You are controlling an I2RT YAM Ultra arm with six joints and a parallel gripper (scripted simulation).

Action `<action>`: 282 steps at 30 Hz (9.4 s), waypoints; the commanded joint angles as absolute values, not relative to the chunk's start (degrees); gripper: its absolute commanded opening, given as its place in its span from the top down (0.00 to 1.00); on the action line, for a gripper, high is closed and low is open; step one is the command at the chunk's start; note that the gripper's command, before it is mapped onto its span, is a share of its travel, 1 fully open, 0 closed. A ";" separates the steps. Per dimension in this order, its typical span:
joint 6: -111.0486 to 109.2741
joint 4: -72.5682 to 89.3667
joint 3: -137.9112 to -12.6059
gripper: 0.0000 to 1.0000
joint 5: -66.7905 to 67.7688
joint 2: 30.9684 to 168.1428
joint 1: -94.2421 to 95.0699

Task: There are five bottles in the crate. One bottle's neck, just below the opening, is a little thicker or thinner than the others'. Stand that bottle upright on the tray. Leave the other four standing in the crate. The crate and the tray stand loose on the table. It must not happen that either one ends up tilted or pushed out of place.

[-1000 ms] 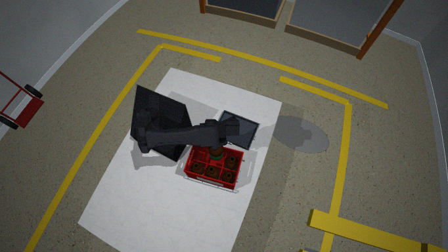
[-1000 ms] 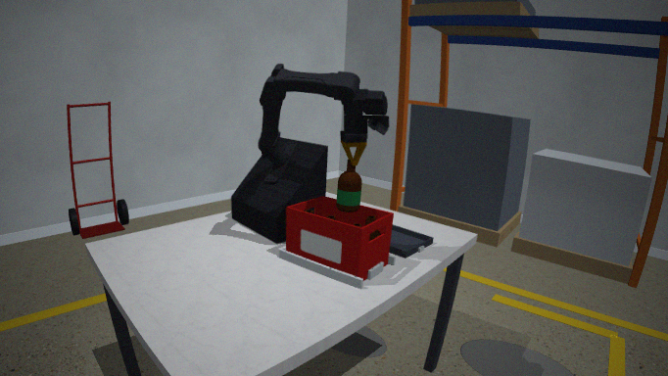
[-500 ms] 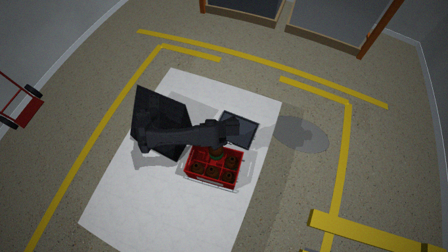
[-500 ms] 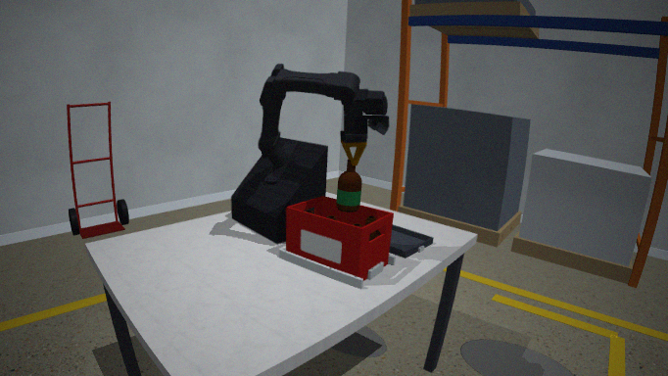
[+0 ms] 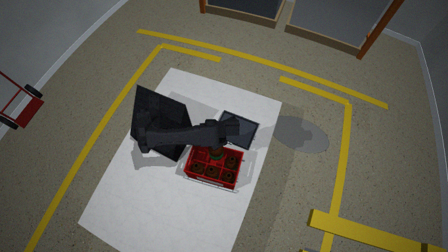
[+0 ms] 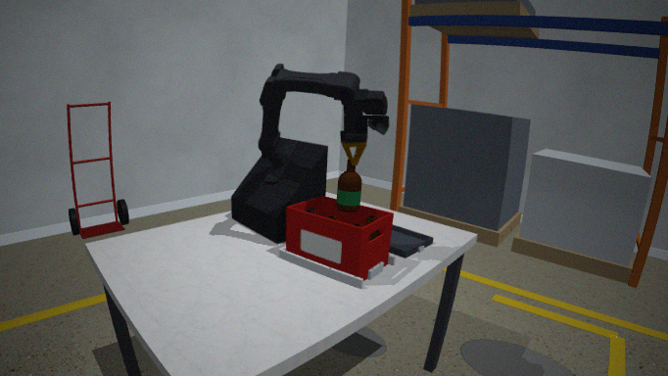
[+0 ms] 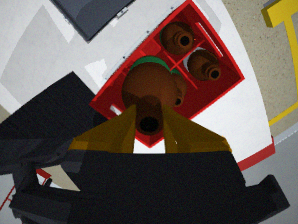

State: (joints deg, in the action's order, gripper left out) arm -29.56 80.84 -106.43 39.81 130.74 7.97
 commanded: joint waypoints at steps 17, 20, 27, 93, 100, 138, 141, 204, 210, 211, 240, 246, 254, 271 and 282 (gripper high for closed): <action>-27.61 85.10 -111.78 1.00 38.83 132.05 11.38; -27.32 85.82 -112.50 1.00 38.76 131.63 11.60; -27.03 86.52 -113.19 1.00 38.70 132.06 11.81; -26.92 85.68 -113.26 1.00 38.63 132.04 11.95; -26.46 85.32 -113.36 1.00 38.54 133.04 12.27; -19.76 86.00 -119.37 1.00 36.80 143.27 17.87; -19.25 86.42 -120.19 1.00 36.67 144.27 18.30; -17.53 86.94 -123.91 1.00 36.22 147.12 19.87; -17.53 86.94 -123.91 1.00 36.22 147.12 19.87; -17.53 86.94 -123.91 1.00 36.22 147.12 19.87; -17.54 86.26 -123.84 1.00 36.22 147.43 19.88; -17.56 85.39 -123.61 1.00 36.23 148.19 19.88; -17.62 84.90 -122.16 1.00 36.30 146.99 19.84; -17.96 81.93 -120.69 1.00 36.39 147.97 19.75; -18.20 78.45 -118.56 1.00 36.45 150.73 19.62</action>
State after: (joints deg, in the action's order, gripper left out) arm -17.89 80.86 -118.63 36.58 151.41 17.72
